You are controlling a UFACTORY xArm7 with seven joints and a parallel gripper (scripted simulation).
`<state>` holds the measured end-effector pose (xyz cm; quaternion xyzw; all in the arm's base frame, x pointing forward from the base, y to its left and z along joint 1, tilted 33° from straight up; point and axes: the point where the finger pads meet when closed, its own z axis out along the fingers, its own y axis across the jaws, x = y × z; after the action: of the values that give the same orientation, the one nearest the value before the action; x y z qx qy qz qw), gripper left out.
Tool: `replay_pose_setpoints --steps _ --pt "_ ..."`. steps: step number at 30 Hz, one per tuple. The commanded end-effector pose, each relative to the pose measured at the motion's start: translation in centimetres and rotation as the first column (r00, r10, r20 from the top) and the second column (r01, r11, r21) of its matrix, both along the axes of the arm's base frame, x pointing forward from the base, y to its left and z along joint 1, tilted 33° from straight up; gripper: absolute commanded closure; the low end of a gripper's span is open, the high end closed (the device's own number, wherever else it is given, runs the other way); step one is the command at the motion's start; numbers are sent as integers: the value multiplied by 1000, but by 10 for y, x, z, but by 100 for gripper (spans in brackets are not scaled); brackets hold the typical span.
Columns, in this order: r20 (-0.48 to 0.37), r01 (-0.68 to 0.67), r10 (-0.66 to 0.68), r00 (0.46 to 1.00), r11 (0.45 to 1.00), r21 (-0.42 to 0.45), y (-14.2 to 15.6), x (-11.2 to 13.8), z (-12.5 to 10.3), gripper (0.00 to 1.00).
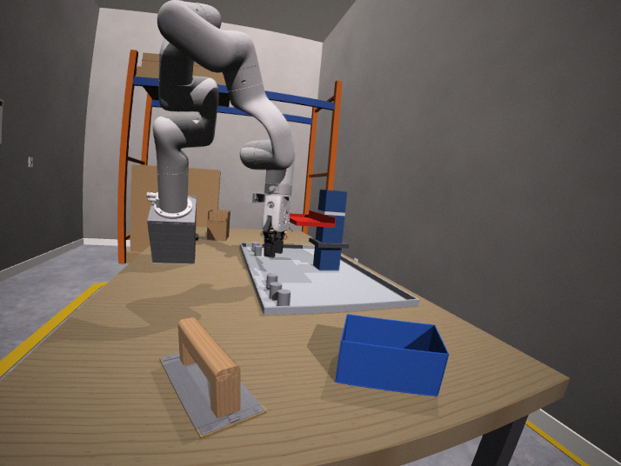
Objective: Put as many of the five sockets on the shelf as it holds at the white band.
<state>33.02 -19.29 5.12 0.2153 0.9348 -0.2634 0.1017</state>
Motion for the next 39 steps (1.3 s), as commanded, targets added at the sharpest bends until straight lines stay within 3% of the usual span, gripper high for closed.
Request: replay_pose_setpoints --steps 1,39 --pt "2 -2 2 1000 1000 -1 -2 1 -3 39" --pt "2 -2 2 1000 1000 -1 -31 6 -49 39"
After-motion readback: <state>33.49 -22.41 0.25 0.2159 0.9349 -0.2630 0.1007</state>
